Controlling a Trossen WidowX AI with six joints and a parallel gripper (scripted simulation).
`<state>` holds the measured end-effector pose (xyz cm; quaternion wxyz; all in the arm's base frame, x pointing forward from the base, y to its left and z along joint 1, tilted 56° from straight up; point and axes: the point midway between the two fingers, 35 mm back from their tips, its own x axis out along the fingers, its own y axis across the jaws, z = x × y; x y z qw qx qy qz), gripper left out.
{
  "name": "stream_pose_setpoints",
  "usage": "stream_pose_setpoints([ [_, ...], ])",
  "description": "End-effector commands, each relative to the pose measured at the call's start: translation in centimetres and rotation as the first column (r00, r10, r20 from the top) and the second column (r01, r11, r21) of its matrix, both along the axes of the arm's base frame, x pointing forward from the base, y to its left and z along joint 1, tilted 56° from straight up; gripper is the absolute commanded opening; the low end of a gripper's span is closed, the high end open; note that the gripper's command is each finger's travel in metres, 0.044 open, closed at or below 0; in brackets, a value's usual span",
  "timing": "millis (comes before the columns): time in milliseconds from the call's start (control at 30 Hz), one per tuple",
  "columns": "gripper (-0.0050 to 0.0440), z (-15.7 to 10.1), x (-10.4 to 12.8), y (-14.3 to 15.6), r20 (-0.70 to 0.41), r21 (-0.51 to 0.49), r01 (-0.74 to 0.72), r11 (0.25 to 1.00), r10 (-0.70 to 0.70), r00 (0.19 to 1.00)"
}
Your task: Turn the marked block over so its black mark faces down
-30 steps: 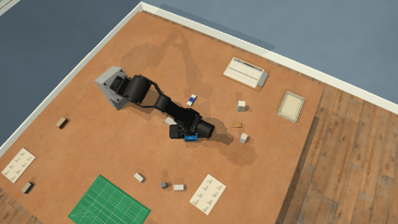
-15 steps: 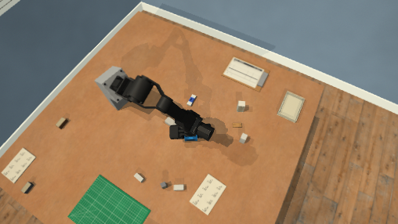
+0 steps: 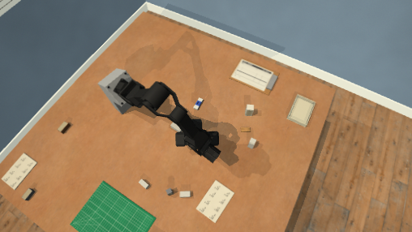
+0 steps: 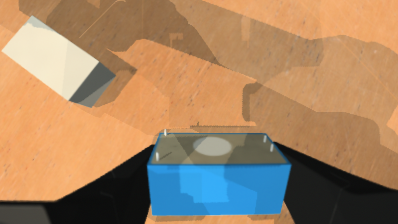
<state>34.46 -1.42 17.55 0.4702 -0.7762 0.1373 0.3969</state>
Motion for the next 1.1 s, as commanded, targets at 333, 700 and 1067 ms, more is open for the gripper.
stream_pose_setpoints([
  [333, -0.0050, -0.39, 0.01, 0.74, -0.204, 0.301, -0.259, 0.918, 0.327, 0.923],
  [700, -0.0050, -0.49, 0.00, 0.93, -0.225, 0.359, -0.291, 0.887, 0.385, 0.895],
  [1067, -0.0050, -0.41, -0.07, 0.99, -0.225, 0.359, -0.291, 0.887, 0.384, 0.895],
])
